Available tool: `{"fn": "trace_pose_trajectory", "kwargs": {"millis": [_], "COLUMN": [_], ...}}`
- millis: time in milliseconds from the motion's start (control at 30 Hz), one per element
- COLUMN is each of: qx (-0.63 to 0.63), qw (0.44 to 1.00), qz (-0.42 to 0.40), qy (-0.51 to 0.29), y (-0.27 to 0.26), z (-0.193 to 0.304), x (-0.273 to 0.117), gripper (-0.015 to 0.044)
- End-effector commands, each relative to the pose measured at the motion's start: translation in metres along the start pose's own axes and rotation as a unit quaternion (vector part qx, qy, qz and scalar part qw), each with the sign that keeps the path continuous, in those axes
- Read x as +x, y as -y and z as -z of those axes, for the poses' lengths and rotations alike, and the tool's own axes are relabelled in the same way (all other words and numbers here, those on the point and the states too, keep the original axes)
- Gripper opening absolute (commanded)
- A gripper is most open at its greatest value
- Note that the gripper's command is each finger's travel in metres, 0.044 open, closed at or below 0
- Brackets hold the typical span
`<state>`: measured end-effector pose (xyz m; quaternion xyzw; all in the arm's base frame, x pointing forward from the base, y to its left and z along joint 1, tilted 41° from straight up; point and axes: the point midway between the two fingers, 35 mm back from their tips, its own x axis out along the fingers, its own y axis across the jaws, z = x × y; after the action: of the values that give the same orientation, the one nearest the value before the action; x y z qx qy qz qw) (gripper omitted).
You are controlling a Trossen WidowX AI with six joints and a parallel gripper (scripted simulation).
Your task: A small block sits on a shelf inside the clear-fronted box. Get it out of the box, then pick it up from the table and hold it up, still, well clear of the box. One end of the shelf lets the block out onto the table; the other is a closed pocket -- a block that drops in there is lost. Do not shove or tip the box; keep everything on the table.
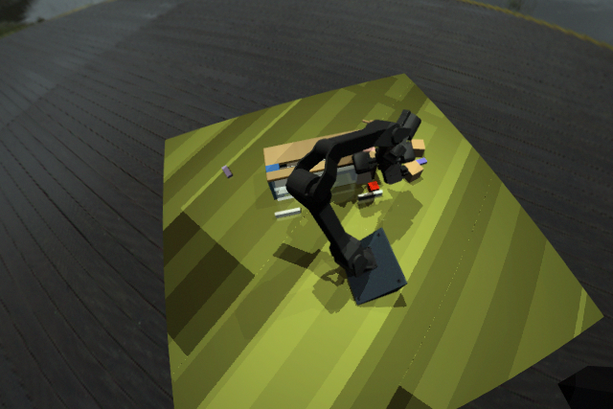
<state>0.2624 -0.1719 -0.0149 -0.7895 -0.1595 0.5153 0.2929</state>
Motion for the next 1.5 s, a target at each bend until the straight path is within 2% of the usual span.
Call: {"fn": "trace_pose_trajectory", "kwargs": {"millis": [0,1467], "qx": [0.009,0.009], "qw": [1.0,1.0], "qz": [0.011,0.012], "qy": [0.008,0.007], "y": [0.009,0.01], "z": [-0.026,-0.057], "x": [0.047,0.107], "gripper": [0.0285,0.0285]}}
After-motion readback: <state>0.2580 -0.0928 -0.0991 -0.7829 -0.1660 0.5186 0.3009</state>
